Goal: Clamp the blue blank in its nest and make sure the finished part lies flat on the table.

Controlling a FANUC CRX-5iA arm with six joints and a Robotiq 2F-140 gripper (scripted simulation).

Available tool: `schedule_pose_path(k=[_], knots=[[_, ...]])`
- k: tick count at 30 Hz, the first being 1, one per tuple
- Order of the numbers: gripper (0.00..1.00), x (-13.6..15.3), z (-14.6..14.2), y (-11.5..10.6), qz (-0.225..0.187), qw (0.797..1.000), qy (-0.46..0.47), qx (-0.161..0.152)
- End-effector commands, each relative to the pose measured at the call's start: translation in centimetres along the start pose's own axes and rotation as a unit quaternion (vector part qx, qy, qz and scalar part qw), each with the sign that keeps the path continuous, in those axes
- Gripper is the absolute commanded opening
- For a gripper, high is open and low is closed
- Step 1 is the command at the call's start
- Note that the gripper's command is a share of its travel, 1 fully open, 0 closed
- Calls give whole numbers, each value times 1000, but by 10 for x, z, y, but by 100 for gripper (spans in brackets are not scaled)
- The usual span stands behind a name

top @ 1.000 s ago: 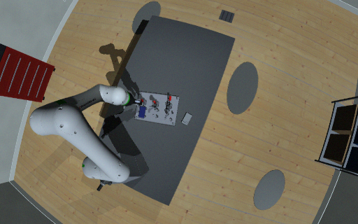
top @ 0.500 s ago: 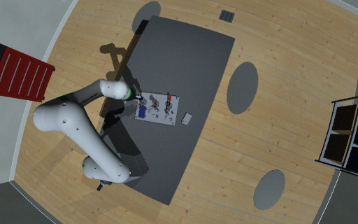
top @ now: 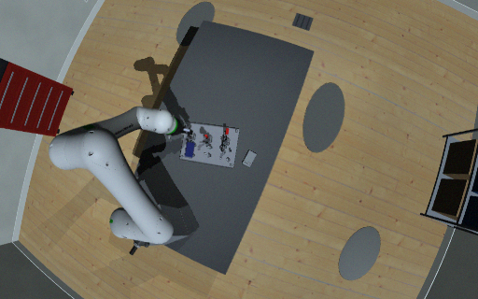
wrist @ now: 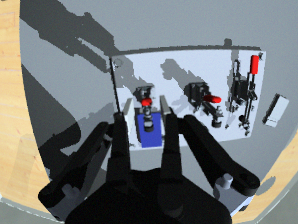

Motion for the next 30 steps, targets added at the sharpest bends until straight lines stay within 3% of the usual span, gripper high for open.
schedule_pose_path(k=[1, 16, 30], knots=[[28, 0, 0, 2, 0, 1000, 0, 0], [28, 0, 0, 3, 0, 1000, 0, 0], [28, 0, 0, 30, 0, 1000, 0, 0]])
Point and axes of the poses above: the point where the finger pads meet when closed, its own y axis out along the fingers, its own z axis across the jaws, x = y × z, the point moved 7 cm from there along -y, back along the fingers, and after that the axes turned 10 degrees about -y, right-handed, at the moved point
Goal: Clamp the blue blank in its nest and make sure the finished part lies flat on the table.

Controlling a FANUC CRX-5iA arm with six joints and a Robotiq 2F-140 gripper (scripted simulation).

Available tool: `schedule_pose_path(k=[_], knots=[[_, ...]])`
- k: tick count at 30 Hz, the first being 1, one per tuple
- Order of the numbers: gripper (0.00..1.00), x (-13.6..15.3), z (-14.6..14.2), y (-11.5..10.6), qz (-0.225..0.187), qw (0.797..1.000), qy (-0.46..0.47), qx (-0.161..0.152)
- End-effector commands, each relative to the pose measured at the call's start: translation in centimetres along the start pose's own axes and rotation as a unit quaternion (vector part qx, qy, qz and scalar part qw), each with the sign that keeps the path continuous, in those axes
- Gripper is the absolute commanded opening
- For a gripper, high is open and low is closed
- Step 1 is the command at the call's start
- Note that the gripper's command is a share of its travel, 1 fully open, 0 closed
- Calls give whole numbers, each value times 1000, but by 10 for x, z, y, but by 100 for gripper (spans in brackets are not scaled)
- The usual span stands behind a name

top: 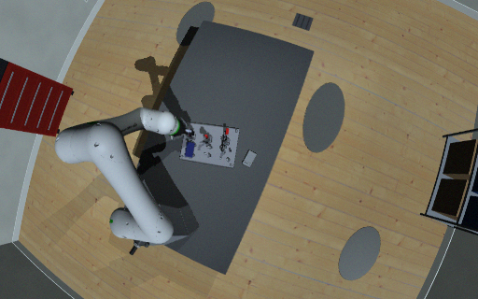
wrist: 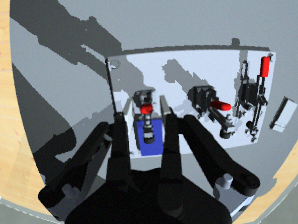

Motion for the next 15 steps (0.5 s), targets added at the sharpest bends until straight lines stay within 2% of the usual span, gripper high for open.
schedule_pose_path(k=[1, 10, 11, 15], knots=[[28, 0, 0, 0, 0, 1000, 0, 0], [28, 0, 0, 0, 0, 1000, 0, 0], [0, 0, 0, 0, 0, 1000, 0, 0], [0, 0, 0, 0, 0, 1000, 0, 0]])
Point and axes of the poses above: the point where the finger pads meet when closed, its own y axis out along the fingers, its own z axis across the jaws, x = y × z, the point moved 7 cm from there along -y, back along the fingers, and after that the axes turned 10 degrees about -y, right-handed, at the moved point
